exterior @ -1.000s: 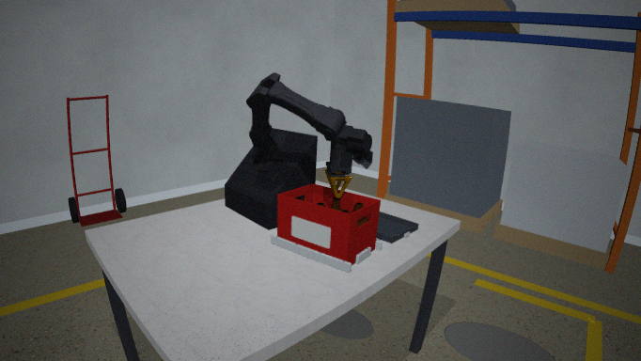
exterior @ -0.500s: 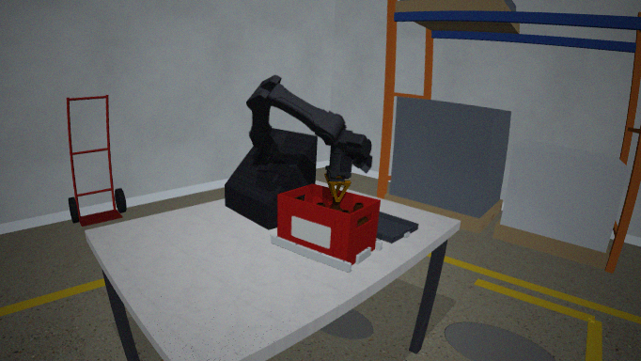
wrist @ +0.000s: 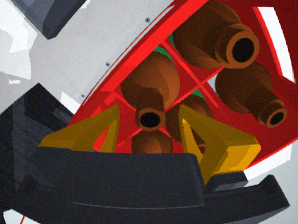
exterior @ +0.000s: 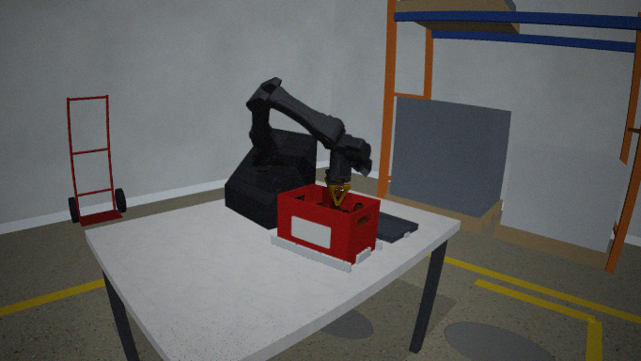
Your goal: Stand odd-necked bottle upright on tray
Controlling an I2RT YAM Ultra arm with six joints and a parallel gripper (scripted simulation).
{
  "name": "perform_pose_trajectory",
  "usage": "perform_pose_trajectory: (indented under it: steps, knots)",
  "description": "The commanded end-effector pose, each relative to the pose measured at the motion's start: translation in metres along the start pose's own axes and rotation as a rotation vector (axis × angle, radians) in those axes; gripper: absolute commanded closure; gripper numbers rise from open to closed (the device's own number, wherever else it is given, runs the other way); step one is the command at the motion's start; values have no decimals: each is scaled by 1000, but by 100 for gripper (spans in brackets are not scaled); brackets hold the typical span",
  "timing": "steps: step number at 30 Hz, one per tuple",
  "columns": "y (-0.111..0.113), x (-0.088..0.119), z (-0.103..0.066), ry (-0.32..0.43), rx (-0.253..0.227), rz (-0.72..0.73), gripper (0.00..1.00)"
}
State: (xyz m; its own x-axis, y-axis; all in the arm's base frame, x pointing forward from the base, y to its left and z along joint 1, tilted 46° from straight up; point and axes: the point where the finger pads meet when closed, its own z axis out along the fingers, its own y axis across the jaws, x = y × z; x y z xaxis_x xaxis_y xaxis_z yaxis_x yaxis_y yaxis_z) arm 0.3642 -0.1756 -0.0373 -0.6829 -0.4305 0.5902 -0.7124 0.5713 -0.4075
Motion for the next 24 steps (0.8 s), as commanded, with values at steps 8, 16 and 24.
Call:
perform_pose_trajectory:
  steps: [8,16,24]
  knots:
    - [1,-10,1,-17,14,-9,39]
    - [2,-10,1,-17,14,-12,39]
    - [2,-10,1,-17,14,-12,39]
